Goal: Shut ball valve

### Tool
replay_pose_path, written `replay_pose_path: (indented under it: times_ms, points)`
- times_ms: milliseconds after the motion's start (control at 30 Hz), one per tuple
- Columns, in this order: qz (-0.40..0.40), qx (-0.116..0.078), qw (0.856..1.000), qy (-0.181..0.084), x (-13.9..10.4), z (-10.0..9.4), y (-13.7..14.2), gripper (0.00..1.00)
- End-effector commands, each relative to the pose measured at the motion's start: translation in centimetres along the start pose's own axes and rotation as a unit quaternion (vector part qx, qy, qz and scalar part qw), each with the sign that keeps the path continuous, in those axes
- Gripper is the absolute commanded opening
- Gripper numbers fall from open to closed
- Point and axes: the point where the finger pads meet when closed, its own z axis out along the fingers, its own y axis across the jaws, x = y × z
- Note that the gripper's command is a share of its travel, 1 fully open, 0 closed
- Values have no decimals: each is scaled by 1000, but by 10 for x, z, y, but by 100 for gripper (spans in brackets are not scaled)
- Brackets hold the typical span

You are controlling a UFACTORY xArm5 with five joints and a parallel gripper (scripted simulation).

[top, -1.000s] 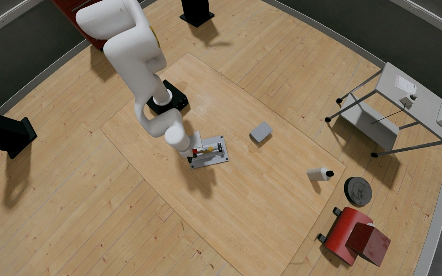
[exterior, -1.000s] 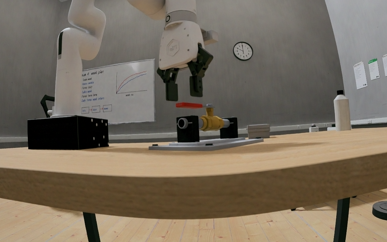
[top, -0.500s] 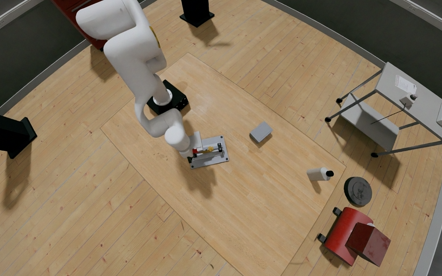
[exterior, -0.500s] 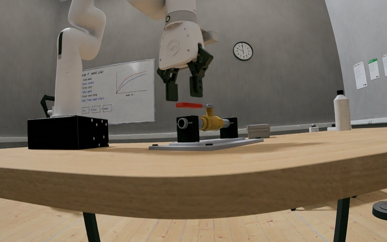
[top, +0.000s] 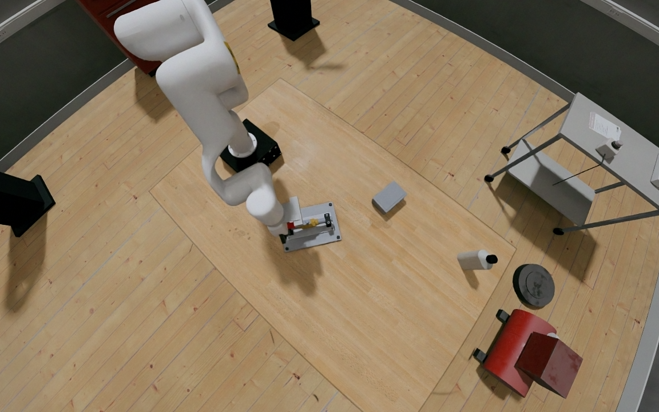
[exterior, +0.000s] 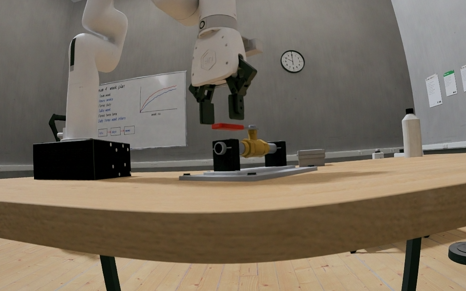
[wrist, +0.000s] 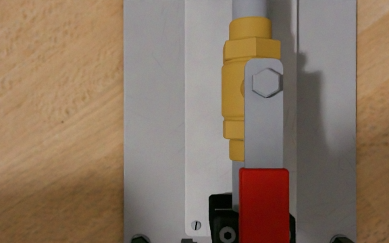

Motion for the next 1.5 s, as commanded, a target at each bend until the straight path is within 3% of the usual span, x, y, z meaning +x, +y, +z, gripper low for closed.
replay_pose_path:
  times_ms: [0,1467]
  points:
    - [0,-2,1000,1,0,2,1,69]
    - [0,-2,1000,1,0,18,1,69]
